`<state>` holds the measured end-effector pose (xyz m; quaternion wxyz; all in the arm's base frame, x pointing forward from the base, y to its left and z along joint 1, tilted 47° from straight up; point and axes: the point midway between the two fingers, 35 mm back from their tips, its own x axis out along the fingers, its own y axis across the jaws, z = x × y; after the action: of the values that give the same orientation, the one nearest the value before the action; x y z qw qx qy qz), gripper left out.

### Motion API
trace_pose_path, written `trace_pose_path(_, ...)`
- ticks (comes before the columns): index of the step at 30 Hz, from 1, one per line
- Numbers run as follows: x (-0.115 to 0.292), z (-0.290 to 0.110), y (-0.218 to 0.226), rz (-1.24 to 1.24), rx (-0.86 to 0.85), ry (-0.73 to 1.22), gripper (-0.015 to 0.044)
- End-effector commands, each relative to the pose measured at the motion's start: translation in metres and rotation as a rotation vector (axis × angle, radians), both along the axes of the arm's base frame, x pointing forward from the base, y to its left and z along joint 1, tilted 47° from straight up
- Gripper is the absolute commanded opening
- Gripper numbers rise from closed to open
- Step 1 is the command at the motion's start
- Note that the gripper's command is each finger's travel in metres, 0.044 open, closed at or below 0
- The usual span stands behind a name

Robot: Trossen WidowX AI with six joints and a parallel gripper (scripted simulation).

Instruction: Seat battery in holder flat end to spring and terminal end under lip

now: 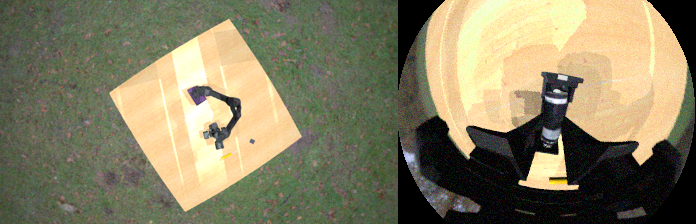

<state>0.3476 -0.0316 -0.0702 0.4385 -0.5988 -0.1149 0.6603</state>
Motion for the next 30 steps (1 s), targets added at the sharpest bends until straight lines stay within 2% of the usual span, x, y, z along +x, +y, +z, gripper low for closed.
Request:
trace_pose_path(1, -0.0056, 0.0011, 0.0033, 0.001, 0.002, 0.001, 0.0081)
trace_pose_path(25, -0.0089, 0.0019, 0.0049, 0.001, 0.002, 0.001, 0.0081)
trace_pose_path(29, -0.0089, 0.0019, 0.0049, 0.001, 0.002, 0.001, 0.0183)
trace_pose_path(30, -0.0089, 0.0019, 0.0049, 0.001, 0.002, 0.001, 0.0183)
